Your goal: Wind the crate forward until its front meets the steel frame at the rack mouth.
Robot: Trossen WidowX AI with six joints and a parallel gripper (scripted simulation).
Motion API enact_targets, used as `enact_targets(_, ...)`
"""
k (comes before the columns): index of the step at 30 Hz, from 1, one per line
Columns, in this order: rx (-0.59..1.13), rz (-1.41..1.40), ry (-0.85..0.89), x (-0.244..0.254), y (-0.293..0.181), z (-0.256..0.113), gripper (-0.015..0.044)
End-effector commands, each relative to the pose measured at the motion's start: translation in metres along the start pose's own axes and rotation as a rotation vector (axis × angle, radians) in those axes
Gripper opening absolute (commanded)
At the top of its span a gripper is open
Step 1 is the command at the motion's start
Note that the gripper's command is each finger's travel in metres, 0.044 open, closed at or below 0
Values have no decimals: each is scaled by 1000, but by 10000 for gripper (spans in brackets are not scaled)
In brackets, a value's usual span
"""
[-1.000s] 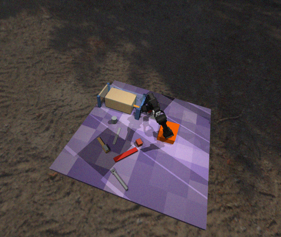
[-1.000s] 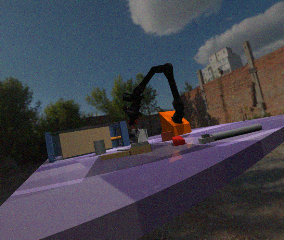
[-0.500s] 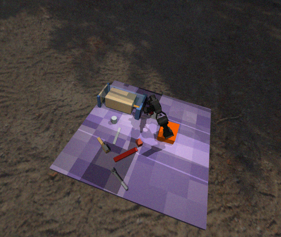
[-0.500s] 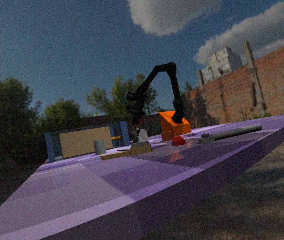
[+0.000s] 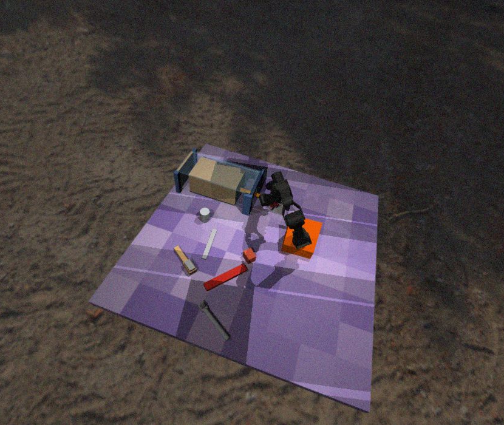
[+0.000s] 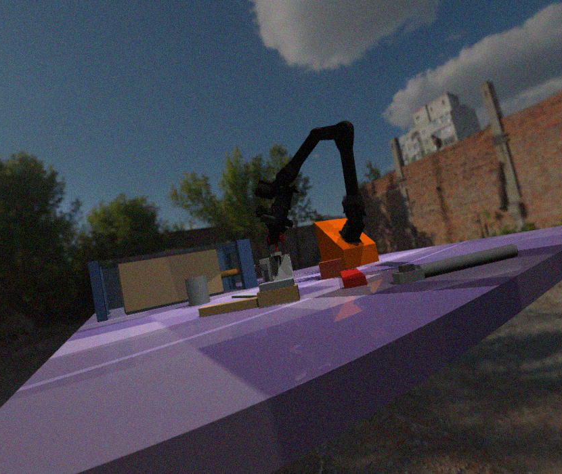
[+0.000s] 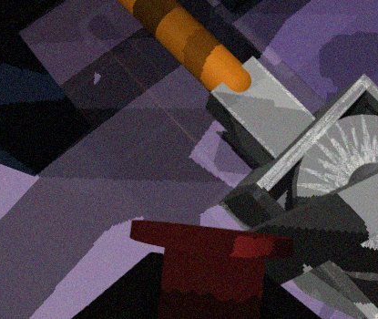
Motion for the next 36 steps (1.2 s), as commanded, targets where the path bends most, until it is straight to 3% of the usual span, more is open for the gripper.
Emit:
enact_targets(1,25,19,-10,-6,-14,-3,0)
enact_targets(36,26,21,-14,-44,-51,-17,0)
Point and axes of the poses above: the point midway between the two fingers, 35 mm back from their tips, its own z axis out along the fingers, its own x axis across the jaws, y = z × x, the point moved 6 cm from there along -z, back along the fingers, and after that the axes turned 15 degrees about -z, right-handed, at the moved point
